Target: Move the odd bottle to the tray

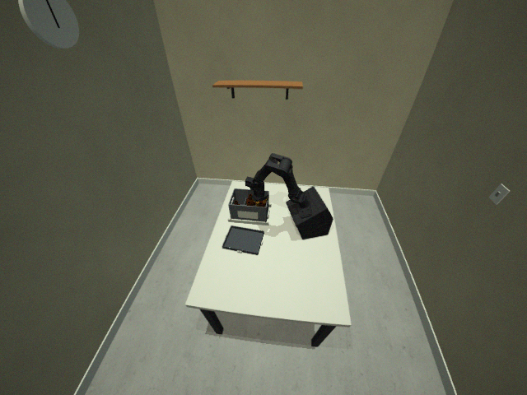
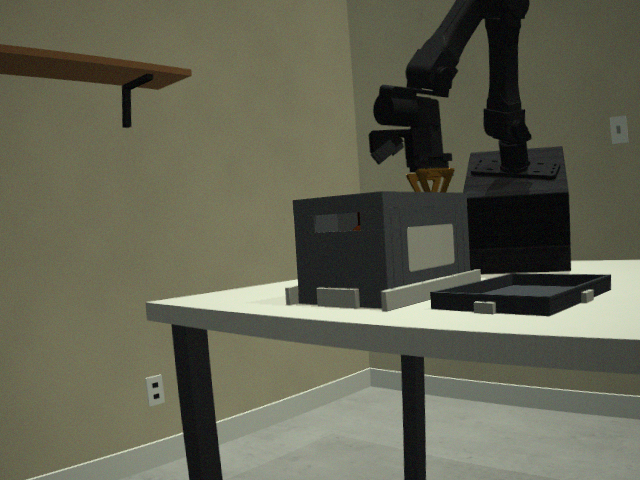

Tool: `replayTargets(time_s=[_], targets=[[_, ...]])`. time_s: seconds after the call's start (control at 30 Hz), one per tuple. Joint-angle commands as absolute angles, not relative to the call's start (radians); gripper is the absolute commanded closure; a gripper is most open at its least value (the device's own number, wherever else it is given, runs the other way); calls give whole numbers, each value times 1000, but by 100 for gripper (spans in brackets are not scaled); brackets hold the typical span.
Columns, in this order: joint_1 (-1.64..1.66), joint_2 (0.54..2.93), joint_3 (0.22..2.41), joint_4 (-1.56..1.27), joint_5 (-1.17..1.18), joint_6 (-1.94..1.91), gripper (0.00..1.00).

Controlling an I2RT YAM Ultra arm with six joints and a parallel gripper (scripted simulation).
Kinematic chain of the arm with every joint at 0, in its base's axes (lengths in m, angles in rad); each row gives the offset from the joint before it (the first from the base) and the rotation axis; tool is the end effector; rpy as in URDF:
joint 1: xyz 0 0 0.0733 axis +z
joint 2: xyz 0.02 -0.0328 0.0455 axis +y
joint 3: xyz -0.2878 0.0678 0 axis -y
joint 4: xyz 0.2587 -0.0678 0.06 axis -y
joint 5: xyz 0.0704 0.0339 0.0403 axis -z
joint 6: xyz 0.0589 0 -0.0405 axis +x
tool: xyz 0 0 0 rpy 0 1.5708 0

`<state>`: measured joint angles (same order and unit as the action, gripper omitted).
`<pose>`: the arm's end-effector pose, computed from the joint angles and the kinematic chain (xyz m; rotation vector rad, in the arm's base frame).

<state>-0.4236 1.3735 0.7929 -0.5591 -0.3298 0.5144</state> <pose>0.2502 -0.0907 0.1946 1.1278 2.4426 0.4737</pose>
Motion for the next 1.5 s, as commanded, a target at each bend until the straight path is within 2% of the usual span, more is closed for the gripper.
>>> replayTargets(time_s=[0.0,1.0,1.47], targets=[[-440,1338,822,-585,-321,505,39],[-544,1191,960,-904,-374,404,39],[-558,1182,980,-939,-377,389,39]])
